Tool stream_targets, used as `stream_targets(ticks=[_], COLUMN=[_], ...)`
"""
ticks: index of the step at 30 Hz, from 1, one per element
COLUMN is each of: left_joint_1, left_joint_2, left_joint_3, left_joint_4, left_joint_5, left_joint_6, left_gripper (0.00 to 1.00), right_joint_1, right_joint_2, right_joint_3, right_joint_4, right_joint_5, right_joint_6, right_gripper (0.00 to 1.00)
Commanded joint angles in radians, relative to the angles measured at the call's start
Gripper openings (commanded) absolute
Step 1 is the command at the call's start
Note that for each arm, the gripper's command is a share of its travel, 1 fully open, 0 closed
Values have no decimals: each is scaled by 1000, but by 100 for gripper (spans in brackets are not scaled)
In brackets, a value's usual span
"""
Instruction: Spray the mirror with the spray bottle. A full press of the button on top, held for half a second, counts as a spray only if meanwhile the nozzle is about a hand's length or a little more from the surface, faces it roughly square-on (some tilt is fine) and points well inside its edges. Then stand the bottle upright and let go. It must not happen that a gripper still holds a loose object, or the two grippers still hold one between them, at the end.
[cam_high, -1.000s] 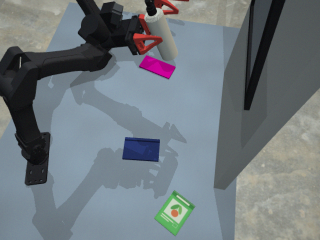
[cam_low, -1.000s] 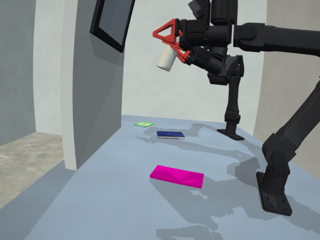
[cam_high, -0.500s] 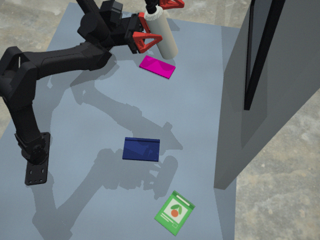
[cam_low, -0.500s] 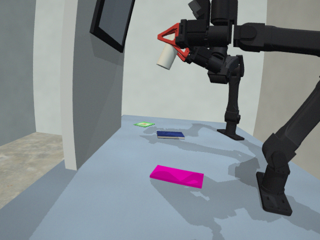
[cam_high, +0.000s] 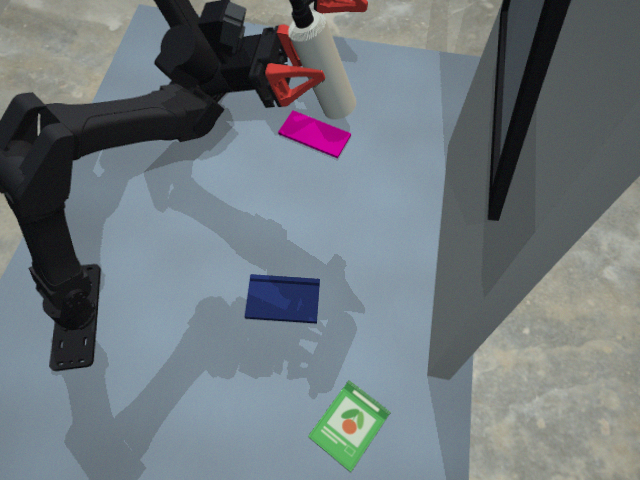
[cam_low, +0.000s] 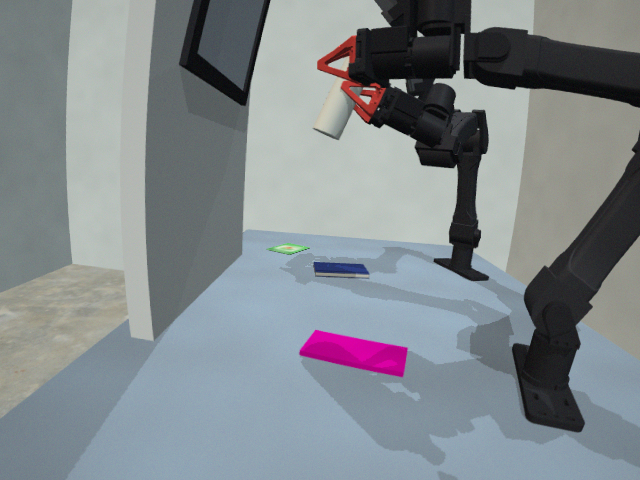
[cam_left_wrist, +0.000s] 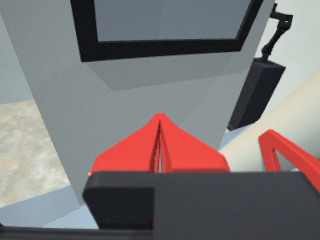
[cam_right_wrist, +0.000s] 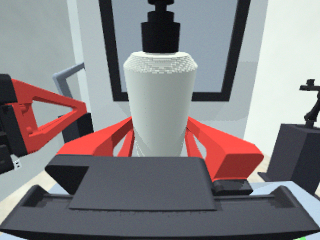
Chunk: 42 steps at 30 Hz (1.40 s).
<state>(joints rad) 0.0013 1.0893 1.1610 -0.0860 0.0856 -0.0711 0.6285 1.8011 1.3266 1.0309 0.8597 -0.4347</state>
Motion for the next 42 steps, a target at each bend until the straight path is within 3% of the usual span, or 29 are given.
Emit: stream_targets(ticks=[1,6,8,11,13,16,19,22,30,33,36,37,42], left_joint_1=[1,0,-11,-1,-1,8,14,13,16,17,-2,24,24], left_joint_2=[40,108,128,172,172,228,267,287,338,369,378,427,466], left_joint_3=[113,285,270,440,440,586,628,758,891,983,908,987,1056], left_joint_4=[-125,-273,-315,-405,-405,-512,-534,-598,-695,-782,-812,-848,-917], left_joint_5=[112,245,272,381,381,492,492,583,678,785,811,832,896], left_joint_6=[-105,-222,-261,-345,-345,-421,-391,-476,-558,-663,-701,-702,-726], left_gripper=[0,0,0,0,0,0,0,0,0,0,0,0,0], right_joint_1=[3,3,3,3,3,3,3,3,3,3,3,3,3], right_joint_2=[-3,-3,-3,-3,-3,-3,-3,-3,-3,-3,-3,-3,-3], right_joint_3=[51,51,51,51,51,51,51,51,51,51,51,51,51], right_joint_4=[9,9,9,9,9,9,9,9,9,9,9,9,9], right_joint_5=[-14,-14,-14,-14,-14,-14,-14,-14,-14,-14,-14,-14,-14], right_joint_6=[-4,-4,-4,-4,-4,-4,-4,-4,-4,-4,-4,-4,-4], right_gripper=[0,0,0,0,0,0,0,0,0,0,0,0,0])
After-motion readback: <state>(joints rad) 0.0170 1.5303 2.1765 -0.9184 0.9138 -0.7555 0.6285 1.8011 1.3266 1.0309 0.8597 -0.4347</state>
